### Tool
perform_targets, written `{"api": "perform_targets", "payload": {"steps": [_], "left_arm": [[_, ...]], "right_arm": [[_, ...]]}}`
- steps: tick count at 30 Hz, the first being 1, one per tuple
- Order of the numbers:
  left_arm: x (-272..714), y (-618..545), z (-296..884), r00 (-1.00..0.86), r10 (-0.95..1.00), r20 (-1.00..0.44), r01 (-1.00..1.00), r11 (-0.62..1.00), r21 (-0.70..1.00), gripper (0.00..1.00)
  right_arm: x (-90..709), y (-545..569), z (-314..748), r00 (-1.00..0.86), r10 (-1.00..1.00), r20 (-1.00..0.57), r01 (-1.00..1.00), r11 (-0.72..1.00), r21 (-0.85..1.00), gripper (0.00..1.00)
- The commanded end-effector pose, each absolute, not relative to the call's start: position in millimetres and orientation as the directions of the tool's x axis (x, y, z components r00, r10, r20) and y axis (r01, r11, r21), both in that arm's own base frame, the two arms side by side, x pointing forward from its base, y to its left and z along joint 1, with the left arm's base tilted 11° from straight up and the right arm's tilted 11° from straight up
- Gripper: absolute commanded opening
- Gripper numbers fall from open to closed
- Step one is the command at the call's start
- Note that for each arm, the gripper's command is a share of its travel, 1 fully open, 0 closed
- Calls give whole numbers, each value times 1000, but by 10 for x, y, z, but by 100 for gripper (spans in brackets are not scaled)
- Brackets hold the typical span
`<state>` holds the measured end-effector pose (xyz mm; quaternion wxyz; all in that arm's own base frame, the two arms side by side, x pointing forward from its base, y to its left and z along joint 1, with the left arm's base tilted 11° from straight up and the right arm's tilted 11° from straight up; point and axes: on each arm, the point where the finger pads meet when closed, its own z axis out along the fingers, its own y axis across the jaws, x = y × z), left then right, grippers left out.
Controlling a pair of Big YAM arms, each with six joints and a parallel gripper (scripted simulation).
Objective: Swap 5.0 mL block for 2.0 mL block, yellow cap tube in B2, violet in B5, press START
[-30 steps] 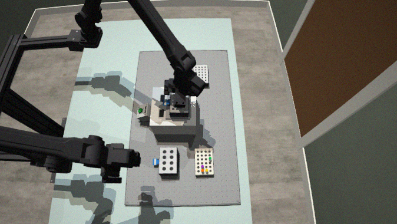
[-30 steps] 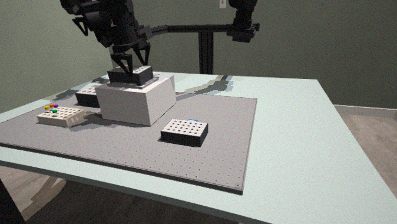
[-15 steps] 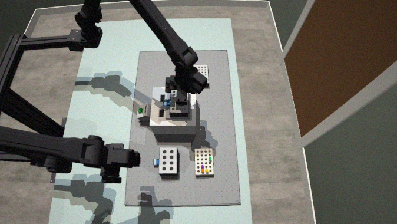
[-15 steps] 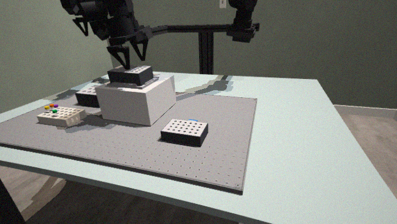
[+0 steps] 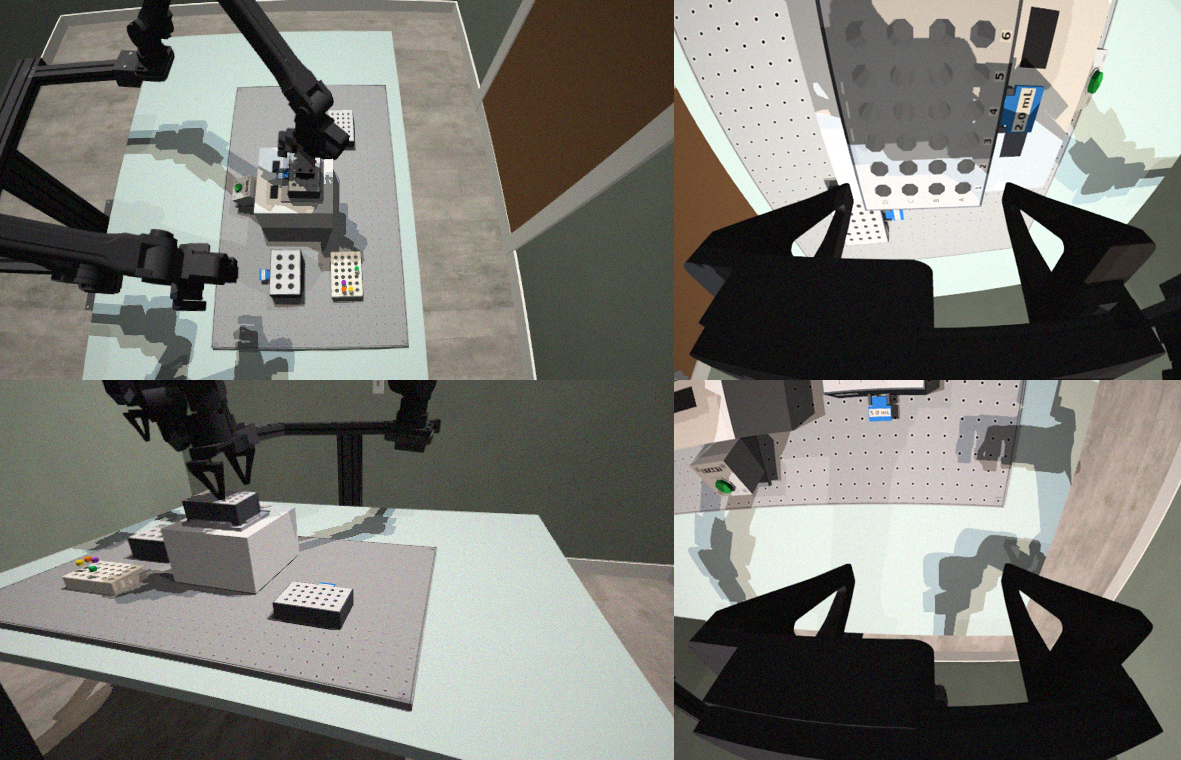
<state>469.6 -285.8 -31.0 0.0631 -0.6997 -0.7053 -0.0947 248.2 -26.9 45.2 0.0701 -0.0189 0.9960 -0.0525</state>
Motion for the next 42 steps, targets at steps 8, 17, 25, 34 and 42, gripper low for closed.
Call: {"api": "perform_targets", "payload": {"steps": [8, 17, 25, 34, 42], "left_arm": [[4831, -3117, 133, 4, 985, 175, 995, -22, 99, 100], [4834, -3199, 371, -16, 986, 164, 993, -3, 115, 100], [4795, -2996, 181, -38, 981, 189, 996, 23, 83, 100], [4813, -2862, 30, -28, 979, 201, 998, 15, 64, 100], [4797, -3039, 128, -3, 980, 198, 998, -11, 70, 100]], "right_arm": [[2621, -286, 567, -986, -46, -159, -29, 994, -109, 100], [2515, -282, 479, -990, -46, -135, -32, 994, -108, 100], [2492, -281, 460, -990, -46, -130, -32, 994, -107, 100], [2603, -286, 551, -987, -46, -154, -30, 994, -109, 100], [2655, -288, 594, -985, -46, -165, -28, 994, -110, 100]]}}
